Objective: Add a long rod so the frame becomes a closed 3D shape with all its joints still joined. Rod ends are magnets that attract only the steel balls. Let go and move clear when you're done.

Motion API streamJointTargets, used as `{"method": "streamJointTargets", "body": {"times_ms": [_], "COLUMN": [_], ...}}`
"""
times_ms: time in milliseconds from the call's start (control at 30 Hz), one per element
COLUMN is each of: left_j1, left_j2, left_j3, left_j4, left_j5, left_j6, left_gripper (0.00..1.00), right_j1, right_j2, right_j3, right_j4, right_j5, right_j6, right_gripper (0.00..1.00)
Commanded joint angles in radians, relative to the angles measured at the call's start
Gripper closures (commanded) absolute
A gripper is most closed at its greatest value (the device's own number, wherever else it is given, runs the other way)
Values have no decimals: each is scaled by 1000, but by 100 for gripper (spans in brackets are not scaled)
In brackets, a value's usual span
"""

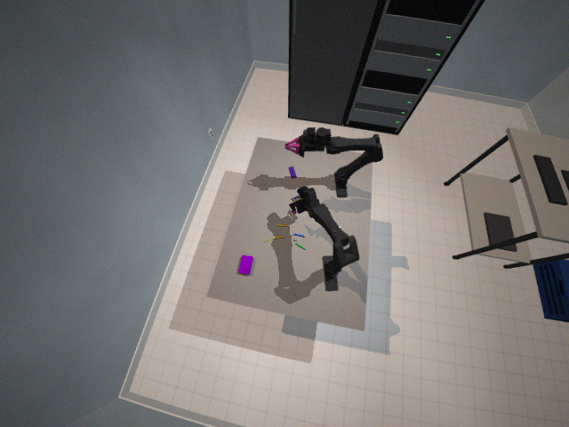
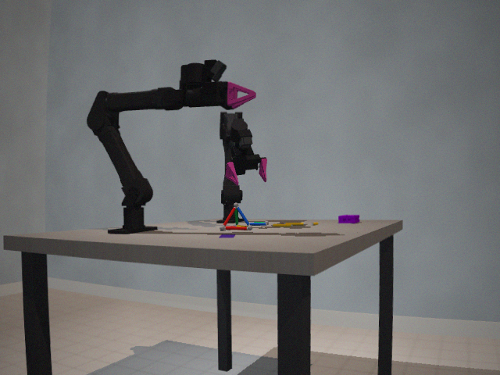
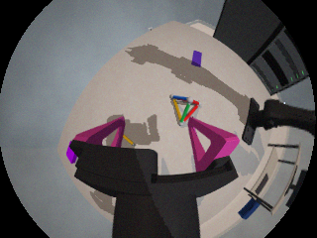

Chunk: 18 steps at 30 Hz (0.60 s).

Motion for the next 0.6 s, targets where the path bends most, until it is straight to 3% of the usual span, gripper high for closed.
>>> {"method": "streamJointTargets", "body": {"times_ms": [0, 100, 167, 367, 567], "left_j1": [64, 145, 145, 387, 662], "left_j2": [-158, -304, -304, -613, -678], "left_j3": [-91, -171, -171, -258, -228], "left_j4": [49, 66, 66, 147, 236], "left_j5": [-119, -153, -153, -87, 45], "left_j6": [7, 30, 30, 122, 132], "left_gripper": [0, 0, 0, 0, 0], "right_j1": [-3, -3, -3, -3, -3], "right_j2": [1, 1, 1, 1, 1], "right_j3": [26, 26, 26, 26, 26], "right_j4": [11, 11, 11, 11, 11], "right_j5": [-9, -9, -9, -9, -9], "right_j6": [2, 2, 2, 2, 2], "right_gripper": [85, 85, 85, 85, 85]}}
